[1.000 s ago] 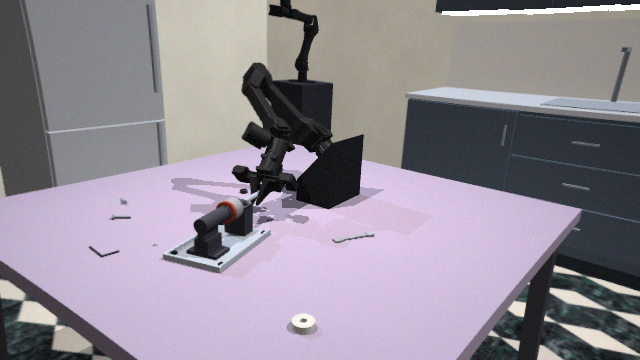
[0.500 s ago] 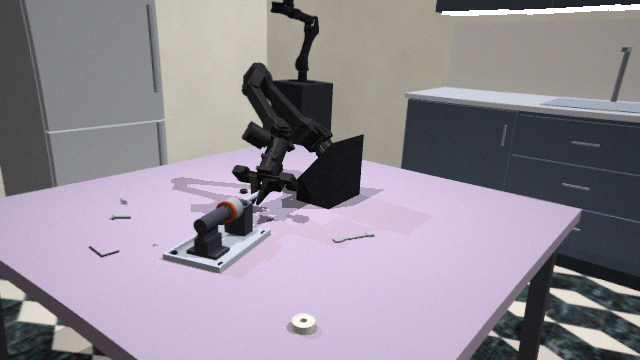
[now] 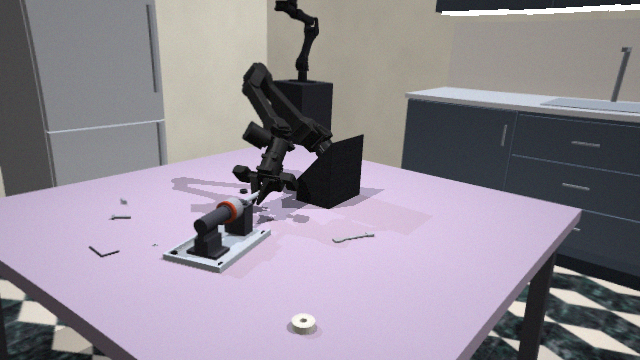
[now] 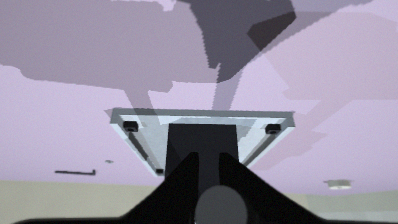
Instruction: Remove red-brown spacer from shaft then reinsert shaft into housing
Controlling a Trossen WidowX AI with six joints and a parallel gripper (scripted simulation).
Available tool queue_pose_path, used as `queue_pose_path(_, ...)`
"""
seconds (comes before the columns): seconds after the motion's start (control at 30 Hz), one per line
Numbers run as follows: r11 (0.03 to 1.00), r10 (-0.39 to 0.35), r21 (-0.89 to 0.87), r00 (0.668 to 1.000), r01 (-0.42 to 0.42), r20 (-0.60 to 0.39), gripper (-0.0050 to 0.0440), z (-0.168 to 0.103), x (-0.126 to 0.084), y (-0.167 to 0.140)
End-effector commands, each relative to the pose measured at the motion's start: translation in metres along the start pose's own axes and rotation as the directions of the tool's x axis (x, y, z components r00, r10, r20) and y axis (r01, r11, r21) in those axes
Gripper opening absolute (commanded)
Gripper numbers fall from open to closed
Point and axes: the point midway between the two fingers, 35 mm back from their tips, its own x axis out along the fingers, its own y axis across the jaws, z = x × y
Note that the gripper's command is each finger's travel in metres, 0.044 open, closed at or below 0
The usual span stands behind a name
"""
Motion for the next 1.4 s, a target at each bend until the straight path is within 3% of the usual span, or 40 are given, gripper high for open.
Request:
queue_pose_path(0.0,1.0,0.008,0.003,1.0,-0.008,-0.016,-0.005,-0.0034,-0.0031,0.0037)
queue_pose_path(1.37,1.0,0.009,0.003,1.0,-0.008,-0.016,-0.005,-0.0008,-0.0056,0.0037)
